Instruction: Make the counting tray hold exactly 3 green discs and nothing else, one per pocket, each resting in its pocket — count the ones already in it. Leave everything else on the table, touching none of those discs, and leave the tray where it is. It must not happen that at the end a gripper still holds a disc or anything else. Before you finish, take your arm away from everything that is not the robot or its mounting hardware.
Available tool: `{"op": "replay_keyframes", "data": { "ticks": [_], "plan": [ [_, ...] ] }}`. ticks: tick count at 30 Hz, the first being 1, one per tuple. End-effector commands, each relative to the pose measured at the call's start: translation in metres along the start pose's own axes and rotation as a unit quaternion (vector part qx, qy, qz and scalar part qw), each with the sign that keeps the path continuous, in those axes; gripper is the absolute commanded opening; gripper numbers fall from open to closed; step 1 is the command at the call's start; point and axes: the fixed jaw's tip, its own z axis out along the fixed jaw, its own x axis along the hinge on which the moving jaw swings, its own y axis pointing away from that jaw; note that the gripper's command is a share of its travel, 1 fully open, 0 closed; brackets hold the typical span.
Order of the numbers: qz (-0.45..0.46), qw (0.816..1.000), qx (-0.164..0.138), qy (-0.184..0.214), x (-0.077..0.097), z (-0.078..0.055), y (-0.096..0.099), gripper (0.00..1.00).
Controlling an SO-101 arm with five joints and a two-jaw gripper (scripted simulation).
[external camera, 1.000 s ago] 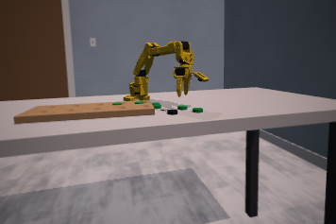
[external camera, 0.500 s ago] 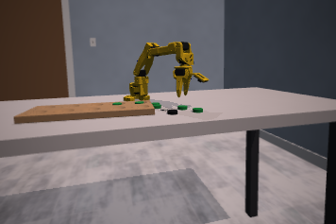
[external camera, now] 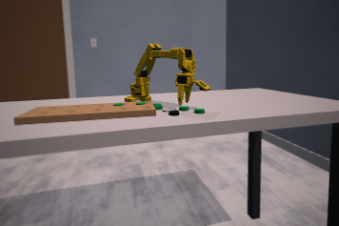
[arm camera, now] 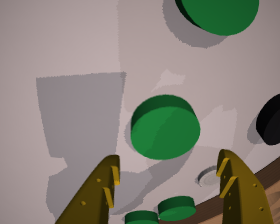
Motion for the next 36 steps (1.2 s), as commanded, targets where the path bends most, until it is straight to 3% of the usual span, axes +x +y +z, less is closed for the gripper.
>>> {"op": "replay_keyframes", "data": {
  "ticks": [1, 36],
  "plan": [
    [0.000, 0.999, 0.009, -0.043, -0.0066, -0.0159, -0.0006, 0.27],
    [0.000, 0.998, 0.012, -0.056, -0.0094, -0.0153, -0.0013, 0.27]
  ]
}}
